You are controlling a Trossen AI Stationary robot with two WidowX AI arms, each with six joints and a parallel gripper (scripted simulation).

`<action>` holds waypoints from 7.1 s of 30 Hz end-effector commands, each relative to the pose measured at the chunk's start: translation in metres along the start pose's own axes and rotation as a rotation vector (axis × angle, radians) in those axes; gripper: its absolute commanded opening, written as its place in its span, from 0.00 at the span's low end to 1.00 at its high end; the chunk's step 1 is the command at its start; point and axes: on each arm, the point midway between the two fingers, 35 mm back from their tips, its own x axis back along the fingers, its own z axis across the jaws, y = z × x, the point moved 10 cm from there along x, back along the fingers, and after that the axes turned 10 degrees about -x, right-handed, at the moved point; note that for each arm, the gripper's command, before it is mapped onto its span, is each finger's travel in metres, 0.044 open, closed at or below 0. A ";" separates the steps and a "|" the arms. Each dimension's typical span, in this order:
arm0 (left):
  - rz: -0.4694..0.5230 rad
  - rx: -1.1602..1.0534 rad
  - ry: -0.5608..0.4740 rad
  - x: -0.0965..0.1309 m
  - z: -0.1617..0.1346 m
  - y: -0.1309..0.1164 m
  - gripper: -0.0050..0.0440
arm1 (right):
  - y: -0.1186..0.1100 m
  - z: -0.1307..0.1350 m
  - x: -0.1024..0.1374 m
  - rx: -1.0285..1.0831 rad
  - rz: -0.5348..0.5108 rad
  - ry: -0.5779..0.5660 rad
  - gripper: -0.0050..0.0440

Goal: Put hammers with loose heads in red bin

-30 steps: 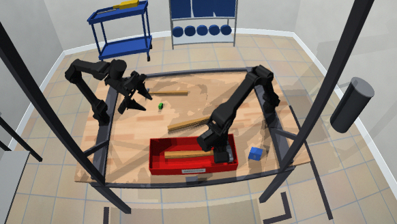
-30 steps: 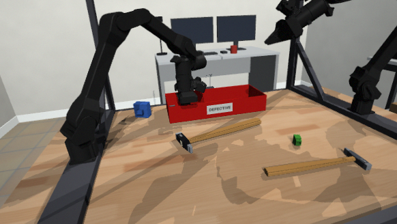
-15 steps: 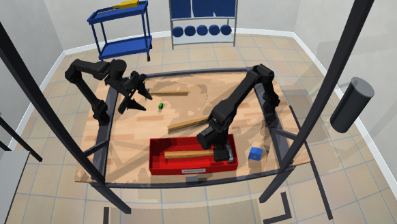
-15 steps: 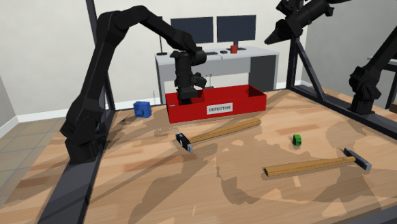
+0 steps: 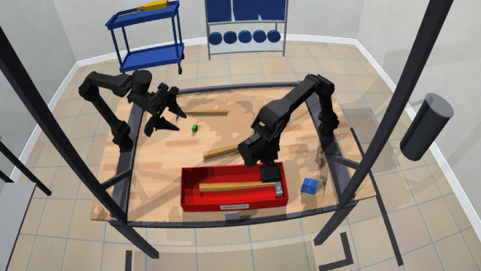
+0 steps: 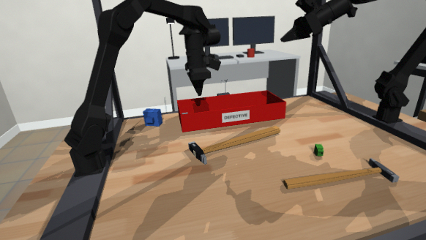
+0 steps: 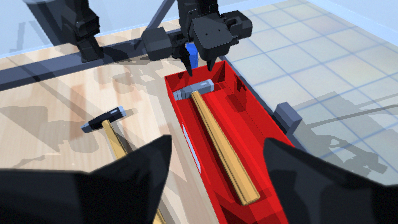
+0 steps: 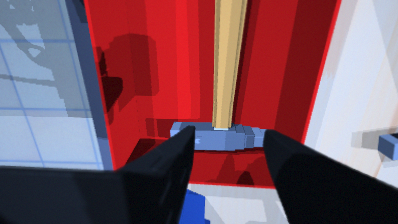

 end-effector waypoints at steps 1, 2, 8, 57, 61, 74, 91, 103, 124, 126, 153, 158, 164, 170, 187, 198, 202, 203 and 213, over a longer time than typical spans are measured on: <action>-0.030 0.010 0.030 0.006 0.004 0.002 0.50 | 0.003 -0.007 0.014 0.002 -0.015 0.002 0.54; -0.018 0.024 0.043 0.007 0.005 -0.001 0.45 | 0.004 -0.013 0.014 0.001 -0.020 0.003 0.54; 0.109 0.166 0.223 0.012 0.022 -0.028 0.45 | 0.028 -0.067 0.003 -0.010 -0.060 0.008 0.54; 0.774 1.410 0.869 0.009 0.229 -0.231 0.45 | 0.174 -0.388 -0.073 -0.071 -0.270 0.022 0.54; 0.817 1.566 0.796 0.005 0.245 -0.249 0.45 | 0.174 -0.387 -0.074 -0.071 -0.266 0.022 0.54; 0.893 1.716 0.801 -0.004 0.263 -0.289 0.41 | 0.172 -0.386 -0.069 -0.072 -0.274 0.018 0.54; 0.879 1.708 0.803 -0.009 0.263 -0.294 0.32 | 0.179 -0.385 -0.103 -0.074 -0.259 0.021 0.41; 0.882 1.705 0.801 -0.009 0.262 -0.294 0.32 | 0.178 -0.386 -0.095 -0.072 -0.274 0.018 0.18; 0.877 1.702 0.803 0.004 0.256 -0.298 0.16 | 0.178 -0.386 -0.095 -0.072 -0.274 0.018 0.25; 0.878 1.702 0.803 0.009 0.254 -0.301 0.16 | 0.178 -0.386 -0.095 -0.072 -0.274 0.018 0.25; 0.872 1.700 0.806 0.010 0.257 -0.297 0.45 | 0.178 -0.387 -0.088 -0.072 -0.286 0.017 0.55; 0.859 1.698 0.810 0.029 0.266 -0.258 0.45 | 0.166 -0.387 -0.036 -0.069 -0.301 0.016 0.55; 0.862 1.699 0.809 0.036 0.268 -0.243 0.50 | 0.165 -0.387 -0.033 -0.070 -0.284 0.019 0.55; 0.873 1.628 0.761 0.036 0.261 -0.247 0.59 | 0.158 -0.381 -0.021 -0.089 -0.346 0.003 0.55; 0.848 1.135 0.500 0.041 0.230 -0.258 0.59 | 0.116 -0.359 0.053 -0.205 -0.832 -0.024 0.55; 0.802 0.776 0.316 0.046 0.213 -0.268 0.59 | 0.097 -0.345 0.079 -0.138 -1.027 0.029 0.55; 0.786 0.678 0.265 0.048 0.210 -0.271 0.59 | 0.097 -0.342 0.078 -0.125 -1.041 0.035 0.55; 0.786 0.678 0.265 0.048 0.210 -0.271 0.59 | 0.097 -0.342 0.078 -0.125 -1.041 0.035 0.55; 0.725 0.357 0.102 0.052 0.199 -0.281 0.59 | 0.096 -0.336 0.074 -0.121 -1.066 0.044 0.55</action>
